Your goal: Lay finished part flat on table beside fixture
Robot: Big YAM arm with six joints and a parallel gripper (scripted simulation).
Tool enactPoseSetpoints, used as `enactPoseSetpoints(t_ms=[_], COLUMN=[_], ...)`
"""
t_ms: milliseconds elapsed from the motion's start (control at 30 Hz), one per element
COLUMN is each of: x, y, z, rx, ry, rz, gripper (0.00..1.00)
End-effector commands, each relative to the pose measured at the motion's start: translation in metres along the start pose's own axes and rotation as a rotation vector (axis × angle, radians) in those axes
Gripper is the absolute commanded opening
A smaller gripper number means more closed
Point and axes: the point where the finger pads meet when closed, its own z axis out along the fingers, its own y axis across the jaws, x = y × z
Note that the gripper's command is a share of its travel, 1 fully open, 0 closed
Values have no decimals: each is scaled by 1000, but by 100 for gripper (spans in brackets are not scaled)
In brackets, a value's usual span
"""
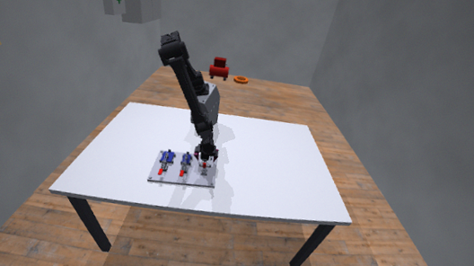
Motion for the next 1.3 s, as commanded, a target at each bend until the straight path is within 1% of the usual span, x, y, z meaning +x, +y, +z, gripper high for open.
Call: enactPoseSetpoints(t_ms=[0, 700, 733, 1267], x=[-8, -9, -9, -9], y=[-5, -5, -4, -4], z=[4, 3, 3, 1], rx=[2, 1, 1, 1], ry=[-11, -16, -16, -18], rz=[10, 11, 11, 12], gripper=[92, 92, 0, 0])
